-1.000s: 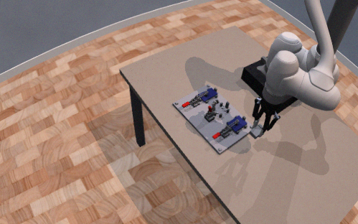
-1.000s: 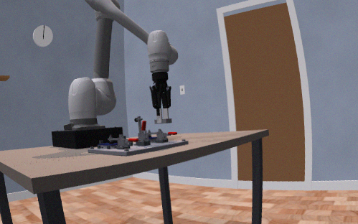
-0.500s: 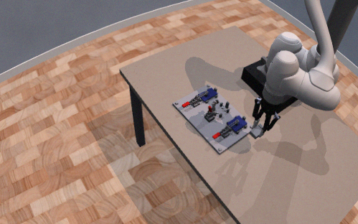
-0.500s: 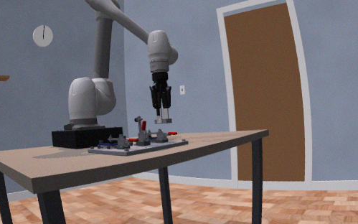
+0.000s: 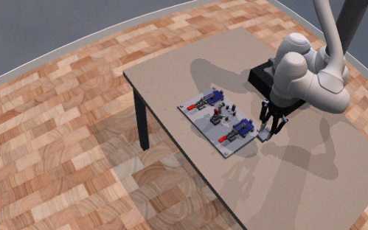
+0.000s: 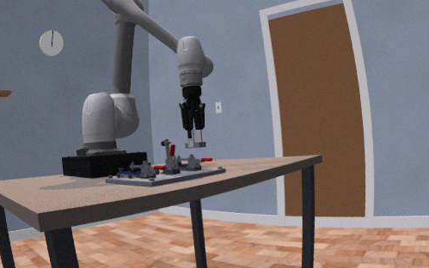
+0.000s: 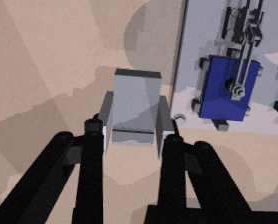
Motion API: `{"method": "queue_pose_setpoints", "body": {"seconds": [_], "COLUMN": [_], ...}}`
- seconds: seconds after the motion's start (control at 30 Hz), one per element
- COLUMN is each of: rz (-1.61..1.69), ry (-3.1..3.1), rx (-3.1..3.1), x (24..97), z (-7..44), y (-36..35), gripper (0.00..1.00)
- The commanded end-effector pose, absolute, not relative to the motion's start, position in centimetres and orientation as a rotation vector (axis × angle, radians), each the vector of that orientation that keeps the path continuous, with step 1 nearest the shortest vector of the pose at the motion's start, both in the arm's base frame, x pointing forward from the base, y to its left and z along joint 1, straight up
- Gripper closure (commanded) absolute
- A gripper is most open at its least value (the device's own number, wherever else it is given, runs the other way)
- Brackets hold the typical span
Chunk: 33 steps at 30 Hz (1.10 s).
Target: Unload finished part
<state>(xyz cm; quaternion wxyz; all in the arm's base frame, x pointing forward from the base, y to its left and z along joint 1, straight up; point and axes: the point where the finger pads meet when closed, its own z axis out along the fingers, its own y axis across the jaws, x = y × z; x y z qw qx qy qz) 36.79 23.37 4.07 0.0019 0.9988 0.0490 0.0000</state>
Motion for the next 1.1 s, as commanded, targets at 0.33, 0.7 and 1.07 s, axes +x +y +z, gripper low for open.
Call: {"method": "queue_pose_setpoints", "body": {"seconds": [0.33,0.7,1.07], "rz": [0.0,0.0,0.0], "ry": [0.154,0.154,0.154], "rx": [3.134,3.134,3.134], "x": [36.79,36.79,36.79], "z": [4.08,4.07,3.28], "y": [23.37,23.37,23.37], "gripper": [1.0,1.0,1.0]}}
